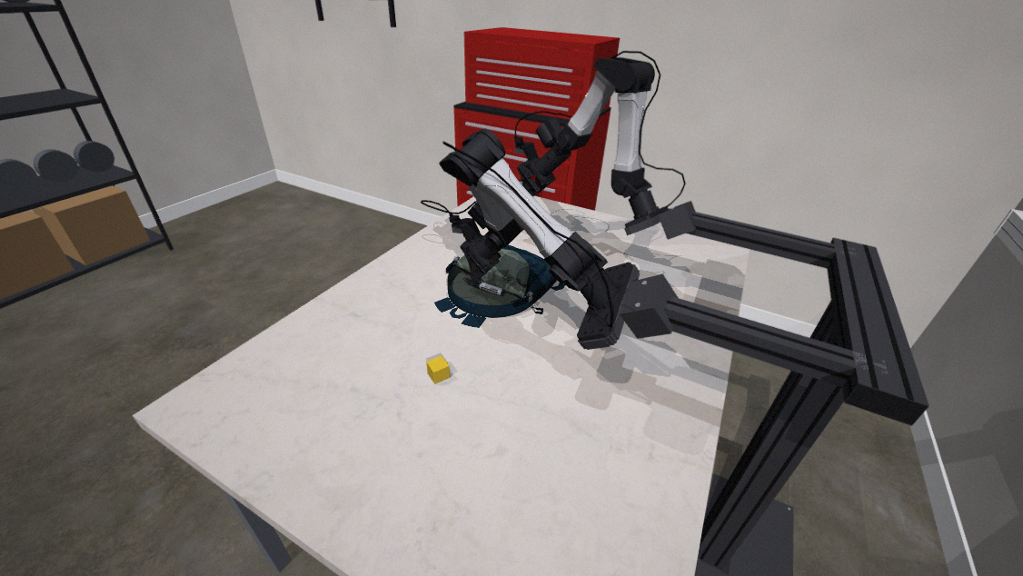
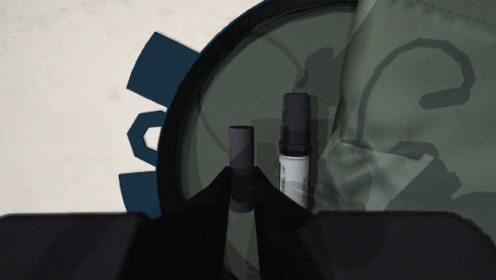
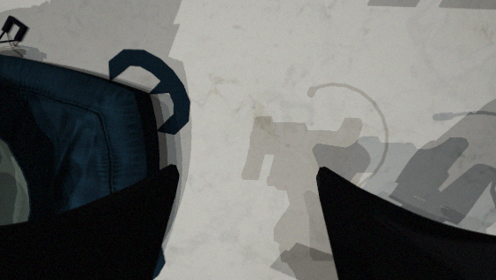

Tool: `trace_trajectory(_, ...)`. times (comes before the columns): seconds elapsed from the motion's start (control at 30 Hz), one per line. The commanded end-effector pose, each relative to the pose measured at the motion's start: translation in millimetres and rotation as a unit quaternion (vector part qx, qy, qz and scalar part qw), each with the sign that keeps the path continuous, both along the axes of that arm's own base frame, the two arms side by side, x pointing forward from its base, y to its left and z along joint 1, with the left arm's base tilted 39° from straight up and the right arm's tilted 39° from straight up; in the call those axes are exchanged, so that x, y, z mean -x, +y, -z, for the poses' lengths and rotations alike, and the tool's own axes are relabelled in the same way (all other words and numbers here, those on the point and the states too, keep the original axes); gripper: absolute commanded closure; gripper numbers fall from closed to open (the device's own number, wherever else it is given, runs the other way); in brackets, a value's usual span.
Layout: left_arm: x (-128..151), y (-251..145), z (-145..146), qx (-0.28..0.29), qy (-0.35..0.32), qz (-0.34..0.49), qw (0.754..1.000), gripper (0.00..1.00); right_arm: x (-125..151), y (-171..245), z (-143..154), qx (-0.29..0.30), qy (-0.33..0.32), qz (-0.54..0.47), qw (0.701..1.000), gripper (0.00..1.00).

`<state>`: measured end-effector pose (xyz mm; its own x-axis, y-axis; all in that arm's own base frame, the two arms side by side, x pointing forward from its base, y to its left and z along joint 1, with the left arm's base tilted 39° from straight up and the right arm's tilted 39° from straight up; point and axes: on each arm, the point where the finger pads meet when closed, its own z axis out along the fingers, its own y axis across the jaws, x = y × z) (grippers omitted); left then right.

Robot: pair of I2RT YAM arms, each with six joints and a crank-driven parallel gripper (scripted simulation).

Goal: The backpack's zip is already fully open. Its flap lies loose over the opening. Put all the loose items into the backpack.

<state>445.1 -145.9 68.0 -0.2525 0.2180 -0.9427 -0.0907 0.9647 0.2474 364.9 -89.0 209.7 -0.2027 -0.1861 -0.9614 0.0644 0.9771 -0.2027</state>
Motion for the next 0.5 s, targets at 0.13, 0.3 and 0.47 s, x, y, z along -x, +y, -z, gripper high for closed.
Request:
trace_trajectory(0.13,-3,-15,-18,0.017,-0.026,0.006,1.0,0.93,-1,1,-7,0.003,-0.009,-0.002,1.0,0.1)
trace_trajectory(0.3,-2,-15,-14,0.016,-0.022,0.006,1.0,0.93,-1,1,-7,0.003,-0.009,-0.002,1.0,0.1)
trace_trajectory(0.47,0,-14,-8,0.012,-0.017,0.006,1.0,0.93,-1,1,-7,0.003,-0.009,-0.002,1.0,0.1)
